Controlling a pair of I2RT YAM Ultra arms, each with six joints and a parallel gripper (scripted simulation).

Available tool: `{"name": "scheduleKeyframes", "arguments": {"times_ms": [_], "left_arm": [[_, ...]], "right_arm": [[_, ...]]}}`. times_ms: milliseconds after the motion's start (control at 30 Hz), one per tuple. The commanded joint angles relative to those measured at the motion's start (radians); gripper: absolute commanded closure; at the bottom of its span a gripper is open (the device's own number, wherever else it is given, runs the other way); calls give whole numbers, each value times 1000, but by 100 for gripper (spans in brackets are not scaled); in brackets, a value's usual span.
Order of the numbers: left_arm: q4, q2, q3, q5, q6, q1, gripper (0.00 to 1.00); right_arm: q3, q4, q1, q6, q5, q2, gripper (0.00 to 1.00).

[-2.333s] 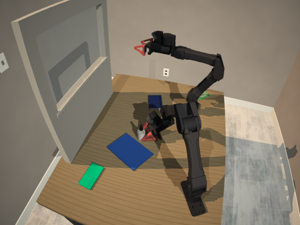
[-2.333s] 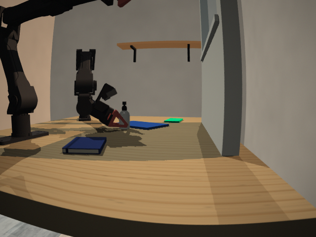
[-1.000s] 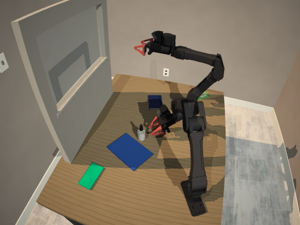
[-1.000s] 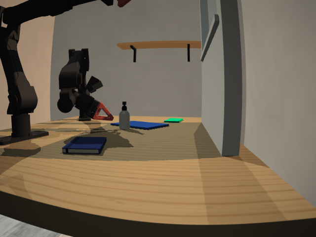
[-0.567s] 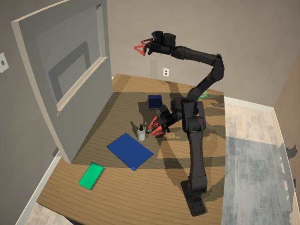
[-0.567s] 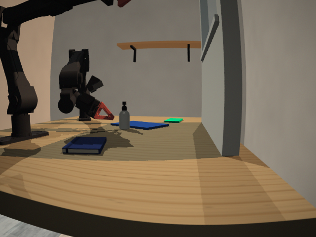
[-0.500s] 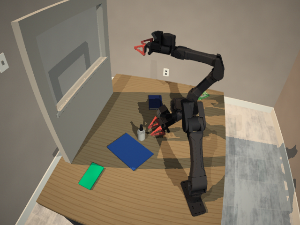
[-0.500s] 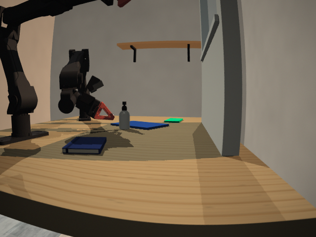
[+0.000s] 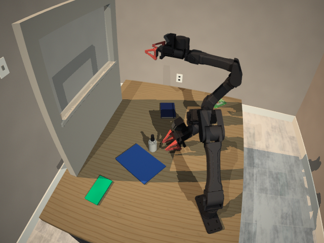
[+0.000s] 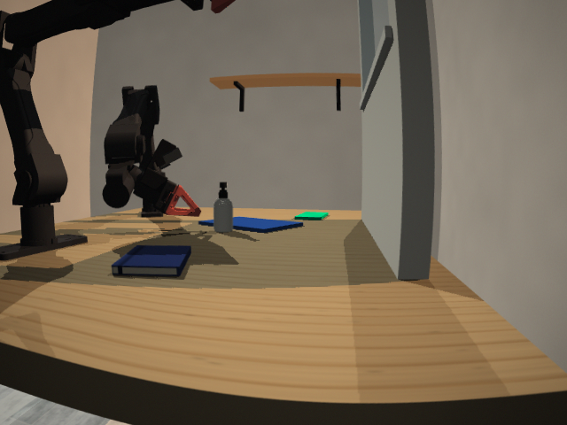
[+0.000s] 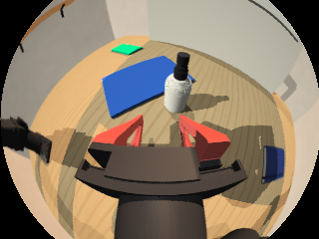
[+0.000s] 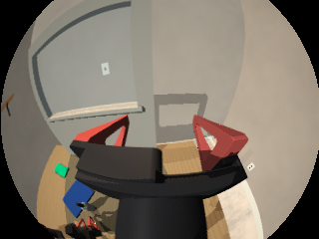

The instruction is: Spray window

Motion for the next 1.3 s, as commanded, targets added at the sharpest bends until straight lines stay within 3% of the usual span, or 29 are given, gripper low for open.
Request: {"name": "scheduleKeyframes", "arguments": {"times_ms": [0, 100, 200, 233, 300, 1267], "left_arm": [[31, -75, -89, 2, -55, -22, 45], [57, -129, -192, 9, -93, -38, 45], [85, -155, -207, -5, -90, 7, 45], [133, -197, -198, -8, -30, 66, 45], [148, -193, -219, 80, 101, 54, 45], [492, -548, -372, 359, 671, 533, 45]], "right_arm": [[36, 5, 9, -4, 4, -17, 0], [36, 5, 9, -4, 4, -17, 0], [36, 5, 9, -4, 4, -17, 0], [36, 5, 9, -4, 4, -17, 0], [38, 6, 10, -4, 5, -16, 0], [45, 10, -9, -5, 1, 3, 0]]}}
